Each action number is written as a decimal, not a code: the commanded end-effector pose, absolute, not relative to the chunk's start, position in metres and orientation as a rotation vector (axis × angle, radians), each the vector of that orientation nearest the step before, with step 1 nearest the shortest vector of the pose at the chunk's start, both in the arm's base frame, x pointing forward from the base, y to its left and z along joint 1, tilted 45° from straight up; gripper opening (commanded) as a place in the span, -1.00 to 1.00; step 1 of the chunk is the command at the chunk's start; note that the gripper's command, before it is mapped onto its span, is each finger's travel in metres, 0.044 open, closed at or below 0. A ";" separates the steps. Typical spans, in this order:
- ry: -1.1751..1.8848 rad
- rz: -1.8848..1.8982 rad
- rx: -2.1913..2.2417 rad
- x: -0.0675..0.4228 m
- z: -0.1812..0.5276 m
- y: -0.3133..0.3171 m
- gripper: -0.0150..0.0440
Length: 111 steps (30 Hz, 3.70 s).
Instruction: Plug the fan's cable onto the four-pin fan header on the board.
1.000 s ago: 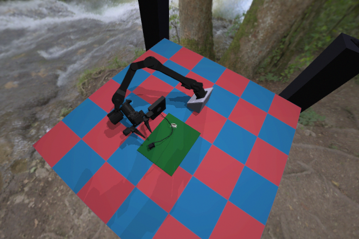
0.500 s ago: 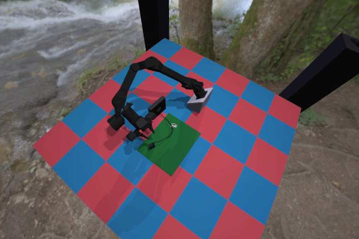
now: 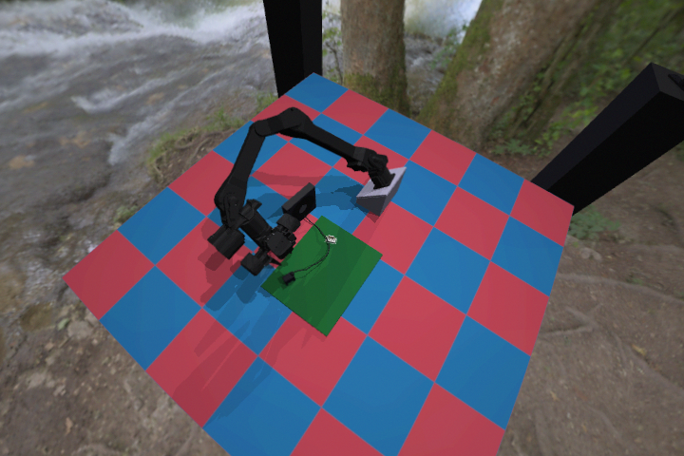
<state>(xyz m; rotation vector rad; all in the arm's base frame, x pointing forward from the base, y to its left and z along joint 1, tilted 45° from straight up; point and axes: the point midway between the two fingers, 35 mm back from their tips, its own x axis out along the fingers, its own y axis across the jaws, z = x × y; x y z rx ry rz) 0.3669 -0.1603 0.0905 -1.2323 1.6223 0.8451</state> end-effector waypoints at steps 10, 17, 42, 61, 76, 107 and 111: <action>1.832 0.641 -1.473 0.379 0.108 -0.154 0.20; 1.828 0.634 -1.483 0.379 0.111 -0.153 0.38; 1.347 -0.940 -0.233 0.423 0.135 -0.060 1.00; 1.292 -1.009 -0.157 0.424 0.134 -0.057 1.00; 1.338 -1.014 -0.195 0.415 0.065 -0.126 1.00; 1.337 -1.016 -0.196 0.410 0.032 -0.159 1.00; 1.337 -1.016 -0.197 0.410 0.031 -0.161 1.00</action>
